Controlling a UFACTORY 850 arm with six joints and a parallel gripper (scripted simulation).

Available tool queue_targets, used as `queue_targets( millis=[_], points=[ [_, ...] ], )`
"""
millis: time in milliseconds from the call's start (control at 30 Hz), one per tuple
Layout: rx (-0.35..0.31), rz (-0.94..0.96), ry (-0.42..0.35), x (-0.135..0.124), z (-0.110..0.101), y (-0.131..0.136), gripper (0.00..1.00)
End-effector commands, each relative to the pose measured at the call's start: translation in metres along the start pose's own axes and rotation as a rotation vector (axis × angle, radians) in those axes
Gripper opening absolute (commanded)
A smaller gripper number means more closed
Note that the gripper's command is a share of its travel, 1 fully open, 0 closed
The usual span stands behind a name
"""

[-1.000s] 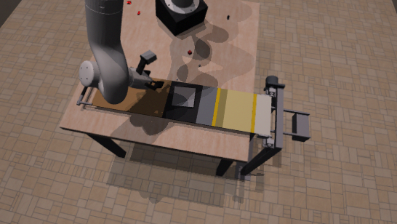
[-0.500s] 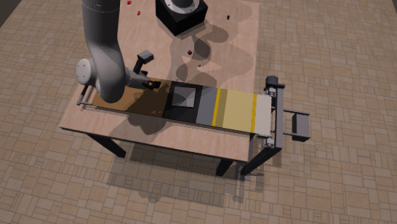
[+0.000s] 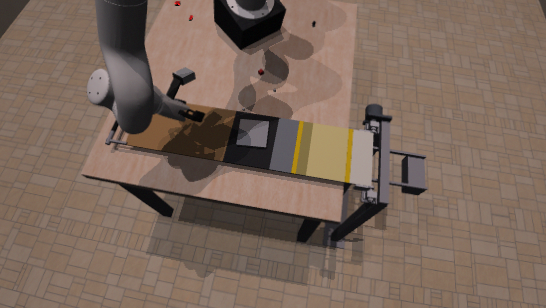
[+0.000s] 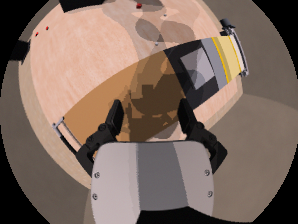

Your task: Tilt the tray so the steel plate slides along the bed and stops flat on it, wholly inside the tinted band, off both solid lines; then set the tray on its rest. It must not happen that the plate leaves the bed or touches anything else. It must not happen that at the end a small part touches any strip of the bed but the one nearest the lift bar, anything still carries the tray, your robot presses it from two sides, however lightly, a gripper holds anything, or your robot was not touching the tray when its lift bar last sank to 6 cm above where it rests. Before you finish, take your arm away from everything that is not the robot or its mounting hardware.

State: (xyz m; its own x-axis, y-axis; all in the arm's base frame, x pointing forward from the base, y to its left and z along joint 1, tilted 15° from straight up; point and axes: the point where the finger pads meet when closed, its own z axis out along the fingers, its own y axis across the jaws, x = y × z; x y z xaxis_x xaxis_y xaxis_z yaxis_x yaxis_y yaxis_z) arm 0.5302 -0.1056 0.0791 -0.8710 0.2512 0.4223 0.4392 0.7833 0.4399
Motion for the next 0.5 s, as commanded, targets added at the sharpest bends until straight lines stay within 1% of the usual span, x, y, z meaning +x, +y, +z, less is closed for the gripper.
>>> queue_targets(
  millis=[0,300,367,400,467],
  points=[
    [0.009,-0.064,-0.084,-0.018,-0.018,-0.027,1.0],
    [0.024,-0.102,-0.131,-0.028,-0.029,-0.045,1.0],
    [0.024,-0.102,-0.131,-0.028,-0.029,-0.045,1.0],
    [0.05,-0.155,-0.198,-0.041,-0.045,-0.072,1.0],
    [0.06,-0.172,-0.22,-0.045,-0.051,-0.081,1.0]
  ],
)
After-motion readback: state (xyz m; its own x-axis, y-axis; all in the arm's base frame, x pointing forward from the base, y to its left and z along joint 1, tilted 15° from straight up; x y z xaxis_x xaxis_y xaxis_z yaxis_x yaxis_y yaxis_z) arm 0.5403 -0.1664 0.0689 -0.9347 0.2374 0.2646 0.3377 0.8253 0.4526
